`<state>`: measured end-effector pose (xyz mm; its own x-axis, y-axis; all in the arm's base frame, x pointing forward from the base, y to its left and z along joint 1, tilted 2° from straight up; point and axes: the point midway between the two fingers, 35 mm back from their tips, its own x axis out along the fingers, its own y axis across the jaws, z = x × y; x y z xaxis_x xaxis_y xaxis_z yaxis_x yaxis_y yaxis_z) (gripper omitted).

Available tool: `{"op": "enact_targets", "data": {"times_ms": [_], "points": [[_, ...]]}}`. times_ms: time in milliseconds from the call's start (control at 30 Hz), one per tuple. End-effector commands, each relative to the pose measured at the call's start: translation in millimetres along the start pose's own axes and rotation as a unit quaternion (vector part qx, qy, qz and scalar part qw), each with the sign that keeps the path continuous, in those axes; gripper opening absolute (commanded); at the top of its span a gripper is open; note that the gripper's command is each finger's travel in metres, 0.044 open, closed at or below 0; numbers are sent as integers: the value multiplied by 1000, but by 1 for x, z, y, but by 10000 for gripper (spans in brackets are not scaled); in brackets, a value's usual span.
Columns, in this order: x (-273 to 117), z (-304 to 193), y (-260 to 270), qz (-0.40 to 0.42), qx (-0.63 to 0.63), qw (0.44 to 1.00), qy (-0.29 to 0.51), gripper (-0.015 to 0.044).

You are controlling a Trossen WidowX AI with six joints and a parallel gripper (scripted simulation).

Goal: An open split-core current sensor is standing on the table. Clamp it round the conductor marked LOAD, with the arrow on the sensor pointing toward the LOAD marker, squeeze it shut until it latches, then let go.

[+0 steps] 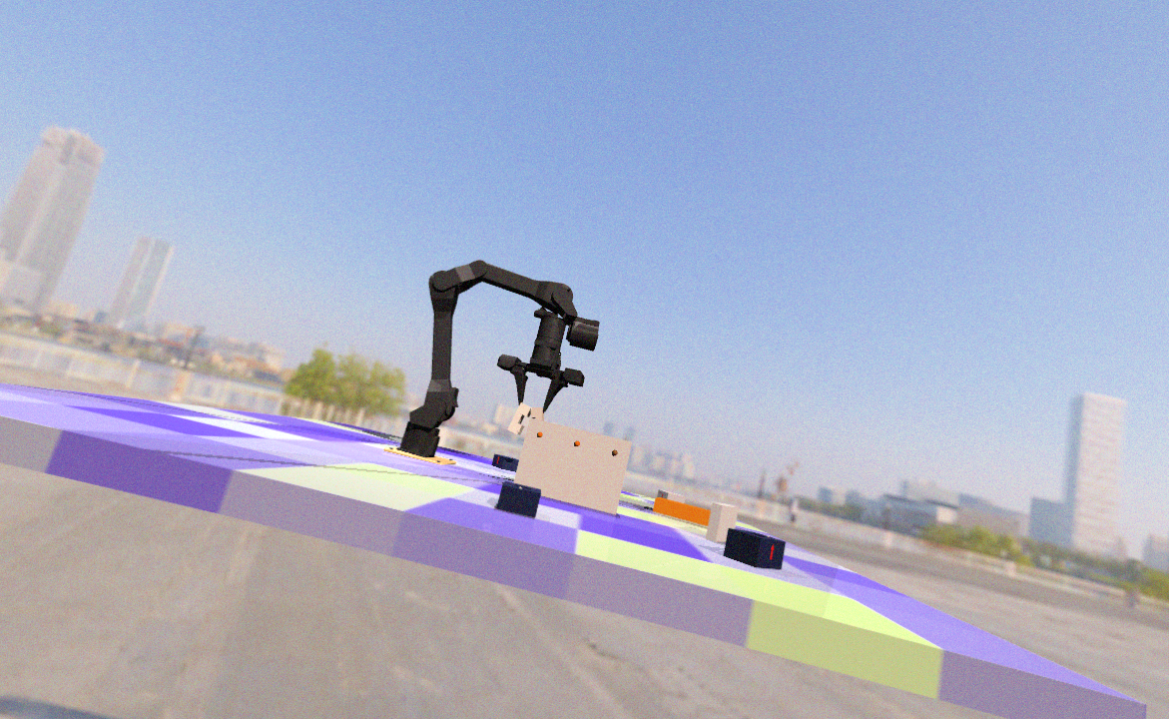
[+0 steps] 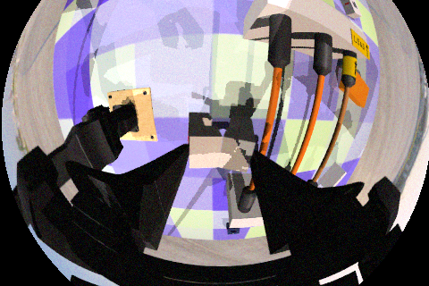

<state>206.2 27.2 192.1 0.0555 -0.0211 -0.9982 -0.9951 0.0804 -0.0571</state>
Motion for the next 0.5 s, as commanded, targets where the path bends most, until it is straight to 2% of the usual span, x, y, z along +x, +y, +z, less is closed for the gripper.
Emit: {"op": "enact_targets", "data": {"times_ms": [0,467], "points": [[-2,0,0,-4,46,999,-1,0],[-7,1,-1,-22,282,959,-8,0]]}}
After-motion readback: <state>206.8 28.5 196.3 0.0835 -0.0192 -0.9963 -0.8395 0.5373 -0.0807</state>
